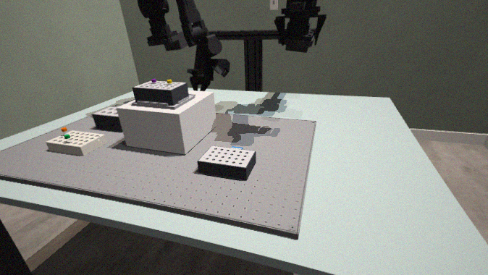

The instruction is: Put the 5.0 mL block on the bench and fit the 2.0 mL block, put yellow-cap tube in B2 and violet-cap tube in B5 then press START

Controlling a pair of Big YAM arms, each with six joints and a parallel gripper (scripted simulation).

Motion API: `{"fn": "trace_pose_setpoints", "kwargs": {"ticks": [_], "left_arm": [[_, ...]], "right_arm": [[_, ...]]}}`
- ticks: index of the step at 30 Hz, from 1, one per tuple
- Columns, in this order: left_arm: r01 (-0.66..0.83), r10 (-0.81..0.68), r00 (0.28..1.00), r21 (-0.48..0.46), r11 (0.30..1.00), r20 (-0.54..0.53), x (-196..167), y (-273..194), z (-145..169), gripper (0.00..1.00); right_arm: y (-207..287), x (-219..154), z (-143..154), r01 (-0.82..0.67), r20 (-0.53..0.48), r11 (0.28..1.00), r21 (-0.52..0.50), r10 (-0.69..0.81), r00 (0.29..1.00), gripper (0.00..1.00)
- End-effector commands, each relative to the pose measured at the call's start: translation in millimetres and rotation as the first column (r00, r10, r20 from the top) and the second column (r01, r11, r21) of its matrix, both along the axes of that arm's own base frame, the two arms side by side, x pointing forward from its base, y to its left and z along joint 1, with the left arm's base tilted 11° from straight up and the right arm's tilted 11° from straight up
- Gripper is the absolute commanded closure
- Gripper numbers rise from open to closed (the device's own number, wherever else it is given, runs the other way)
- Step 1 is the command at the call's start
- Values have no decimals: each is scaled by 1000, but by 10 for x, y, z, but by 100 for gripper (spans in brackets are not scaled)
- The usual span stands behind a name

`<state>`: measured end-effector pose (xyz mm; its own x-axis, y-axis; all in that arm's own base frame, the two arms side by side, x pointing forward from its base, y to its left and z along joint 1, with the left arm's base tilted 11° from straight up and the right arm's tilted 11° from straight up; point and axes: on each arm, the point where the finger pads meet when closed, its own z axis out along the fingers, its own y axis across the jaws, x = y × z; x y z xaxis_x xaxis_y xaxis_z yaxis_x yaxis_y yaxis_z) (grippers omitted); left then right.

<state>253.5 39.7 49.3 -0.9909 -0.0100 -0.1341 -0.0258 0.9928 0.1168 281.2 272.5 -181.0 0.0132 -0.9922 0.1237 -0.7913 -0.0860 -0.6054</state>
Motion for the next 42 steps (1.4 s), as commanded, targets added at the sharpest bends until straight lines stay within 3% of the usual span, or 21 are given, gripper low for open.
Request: {"fn": "trace_pose_setpoints", "kwargs": {"ticks": [1,42], "left_arm": [[4,-4,999,-2,1000,38,121,-24,102,0],[4,-4,999,-3,1000,34,103,-28,86,0]], "right_arm": [[145,130,87,0,27,999,43,-1,1000,100],[107,109,15,1,18,1000,29,-2,1000,100]]}}
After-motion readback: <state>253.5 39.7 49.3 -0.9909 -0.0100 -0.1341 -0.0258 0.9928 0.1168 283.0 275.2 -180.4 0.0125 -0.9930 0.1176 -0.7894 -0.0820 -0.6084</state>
